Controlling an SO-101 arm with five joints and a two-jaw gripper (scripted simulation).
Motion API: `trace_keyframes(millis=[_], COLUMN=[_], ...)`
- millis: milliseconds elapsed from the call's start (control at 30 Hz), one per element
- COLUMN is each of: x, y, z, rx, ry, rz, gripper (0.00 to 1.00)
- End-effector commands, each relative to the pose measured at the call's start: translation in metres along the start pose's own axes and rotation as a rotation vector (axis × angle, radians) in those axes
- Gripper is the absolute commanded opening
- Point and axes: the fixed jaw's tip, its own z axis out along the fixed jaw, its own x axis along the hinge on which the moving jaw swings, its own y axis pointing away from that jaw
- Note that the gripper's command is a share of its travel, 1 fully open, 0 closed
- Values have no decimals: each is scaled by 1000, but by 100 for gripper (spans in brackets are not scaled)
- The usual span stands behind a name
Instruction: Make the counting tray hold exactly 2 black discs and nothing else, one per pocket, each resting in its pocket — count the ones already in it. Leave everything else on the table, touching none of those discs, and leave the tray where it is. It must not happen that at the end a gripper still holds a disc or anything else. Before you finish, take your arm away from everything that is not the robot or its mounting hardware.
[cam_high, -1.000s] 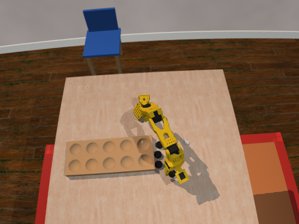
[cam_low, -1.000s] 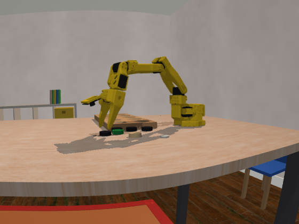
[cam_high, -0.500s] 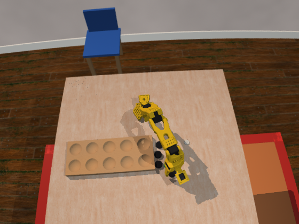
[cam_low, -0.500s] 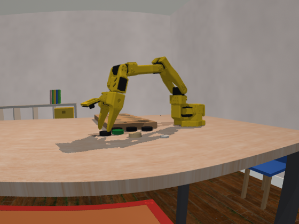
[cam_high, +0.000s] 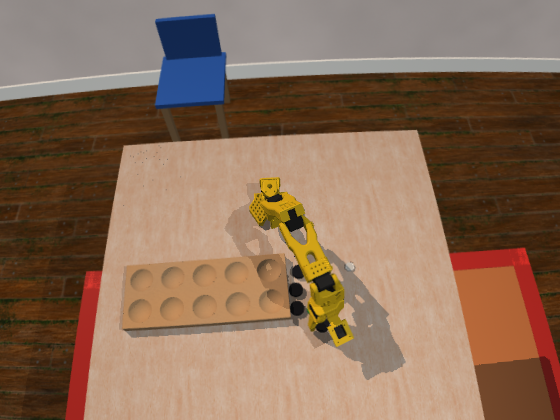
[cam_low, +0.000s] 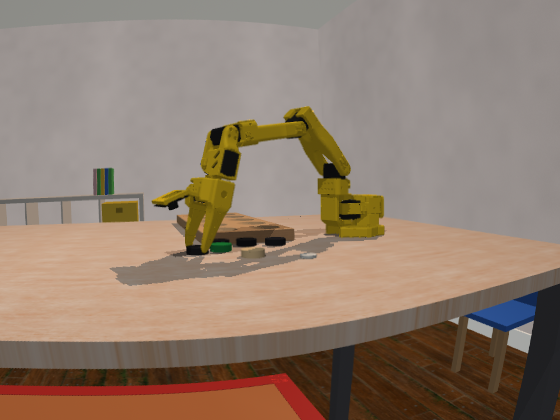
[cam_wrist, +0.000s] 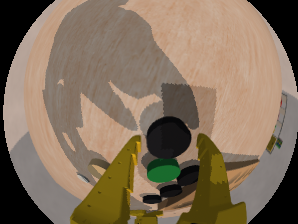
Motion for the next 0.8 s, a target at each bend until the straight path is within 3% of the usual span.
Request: trace_keyframes(millis=[0,367,767], x=[-23,-23,-23], y=[-1,-1,-1], z=[-28,-28,-28], rx=[1,1,1], ry=[-141,-141,-141], rz=[0,0,0], gripper=[27,26,13])
